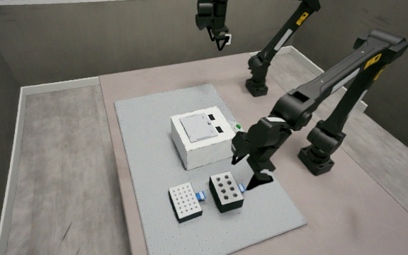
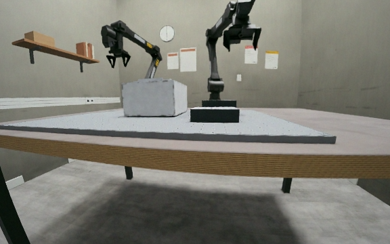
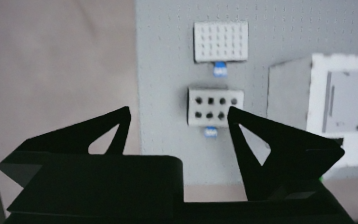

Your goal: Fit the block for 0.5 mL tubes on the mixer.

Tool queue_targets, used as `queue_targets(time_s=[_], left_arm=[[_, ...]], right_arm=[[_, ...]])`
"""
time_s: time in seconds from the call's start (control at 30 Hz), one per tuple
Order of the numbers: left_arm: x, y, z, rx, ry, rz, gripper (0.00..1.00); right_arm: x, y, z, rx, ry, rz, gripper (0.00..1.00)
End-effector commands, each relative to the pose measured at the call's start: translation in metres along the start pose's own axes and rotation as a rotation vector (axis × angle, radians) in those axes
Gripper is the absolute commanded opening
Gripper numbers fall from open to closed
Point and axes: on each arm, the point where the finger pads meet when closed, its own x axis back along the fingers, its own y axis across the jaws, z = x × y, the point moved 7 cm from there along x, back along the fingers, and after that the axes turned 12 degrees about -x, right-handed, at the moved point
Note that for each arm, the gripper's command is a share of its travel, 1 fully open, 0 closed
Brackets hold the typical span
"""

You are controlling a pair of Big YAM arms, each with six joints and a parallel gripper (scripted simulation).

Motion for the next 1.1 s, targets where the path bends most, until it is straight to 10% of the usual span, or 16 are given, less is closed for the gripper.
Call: queue_targets(time_s=[0.0,1.07], left_arm=[[0.048,-0.004,-0.03,-0.007,-0.04,-0.022,1.0],[0.097,-0.069,0.038,-0.004,0.453,0.084,1.0]], right_arm=[[0.001,0.003,-0.005,0.024,0.003,-0.002,1.0],[0.017,0.002,-0.009,0.02,-0.064,-0.007,1.0]])
